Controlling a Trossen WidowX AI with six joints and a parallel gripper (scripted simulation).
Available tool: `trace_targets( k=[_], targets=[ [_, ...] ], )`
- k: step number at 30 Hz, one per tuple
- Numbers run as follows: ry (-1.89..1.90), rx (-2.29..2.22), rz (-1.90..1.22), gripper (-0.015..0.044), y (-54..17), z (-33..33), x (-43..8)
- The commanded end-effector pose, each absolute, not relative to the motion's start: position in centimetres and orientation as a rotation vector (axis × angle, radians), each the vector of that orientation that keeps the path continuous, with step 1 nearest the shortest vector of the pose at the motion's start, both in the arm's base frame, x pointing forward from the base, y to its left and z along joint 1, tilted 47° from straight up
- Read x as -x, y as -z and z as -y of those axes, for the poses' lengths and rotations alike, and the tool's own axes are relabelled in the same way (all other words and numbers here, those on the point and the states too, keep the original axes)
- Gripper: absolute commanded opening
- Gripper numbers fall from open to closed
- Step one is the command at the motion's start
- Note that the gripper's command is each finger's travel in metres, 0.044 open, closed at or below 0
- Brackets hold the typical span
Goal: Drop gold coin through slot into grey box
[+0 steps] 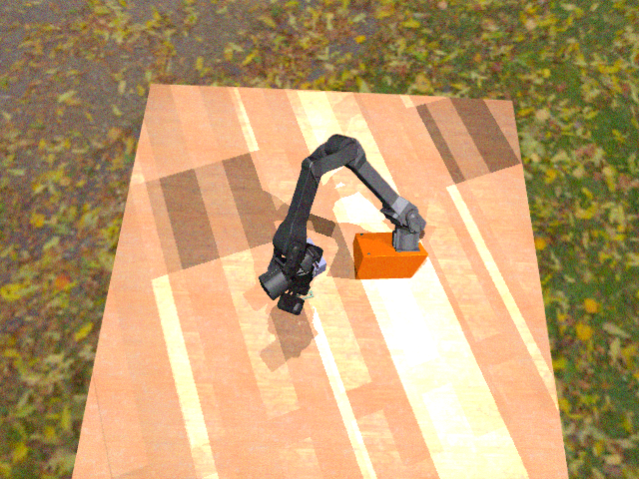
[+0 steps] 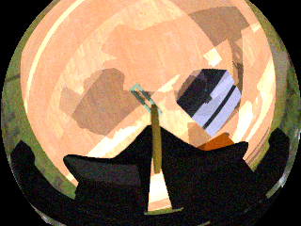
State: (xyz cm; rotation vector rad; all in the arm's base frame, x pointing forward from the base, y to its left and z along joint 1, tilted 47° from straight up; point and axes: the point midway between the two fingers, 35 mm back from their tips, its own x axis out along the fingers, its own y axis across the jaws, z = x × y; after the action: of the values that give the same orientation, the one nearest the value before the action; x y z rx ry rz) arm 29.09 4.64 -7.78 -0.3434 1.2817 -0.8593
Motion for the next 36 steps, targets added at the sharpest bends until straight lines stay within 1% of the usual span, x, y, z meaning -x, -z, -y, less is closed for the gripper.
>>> trace_targets(
  k=[1, 17, 24, 36],
  targets=[
    [0.939, 0.237, -1.218, 0.0, 7.6, -4.6, -29.0],
    [1.223, -0.183, -0.93, 0.0, 7.3, -4.3, -28.9],
    [1.226, -0.188, -0.926, 0.0, 7.2, -4.2, -28.9],
    [1.224, -0.188, -0.928, 0.0, 4.9, -2.1, -28.5]
  ],
)
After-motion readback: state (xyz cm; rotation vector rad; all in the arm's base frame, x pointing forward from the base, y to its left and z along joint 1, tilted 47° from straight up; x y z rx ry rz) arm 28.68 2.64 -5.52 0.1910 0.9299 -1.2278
